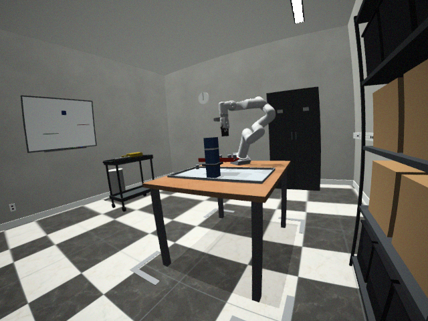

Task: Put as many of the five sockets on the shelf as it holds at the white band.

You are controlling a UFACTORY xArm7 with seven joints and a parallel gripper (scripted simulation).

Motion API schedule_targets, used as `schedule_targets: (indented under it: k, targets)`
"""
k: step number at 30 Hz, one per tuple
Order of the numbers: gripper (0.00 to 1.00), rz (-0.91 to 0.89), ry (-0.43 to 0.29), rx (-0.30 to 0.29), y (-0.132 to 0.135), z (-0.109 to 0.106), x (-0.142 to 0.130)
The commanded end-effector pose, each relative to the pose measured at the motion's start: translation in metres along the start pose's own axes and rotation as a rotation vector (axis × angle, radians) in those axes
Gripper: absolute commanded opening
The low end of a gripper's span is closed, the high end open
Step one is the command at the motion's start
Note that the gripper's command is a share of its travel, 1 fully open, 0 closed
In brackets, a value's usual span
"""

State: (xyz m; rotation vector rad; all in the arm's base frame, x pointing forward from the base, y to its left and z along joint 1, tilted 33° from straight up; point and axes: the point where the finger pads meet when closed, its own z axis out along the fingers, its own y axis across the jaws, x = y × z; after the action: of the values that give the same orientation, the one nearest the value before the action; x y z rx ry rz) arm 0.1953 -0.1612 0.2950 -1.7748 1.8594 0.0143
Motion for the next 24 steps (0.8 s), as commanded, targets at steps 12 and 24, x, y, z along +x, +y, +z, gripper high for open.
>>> schedule_targets:
  k: [12, 24]
  targets:
    - [0.61, -0.008, 0.011, 0.001, -0.109, 0.062, -0.086]
    - [0.61, -0.004, -0.003, 0.002, -0.134, 0.09, -0.129]
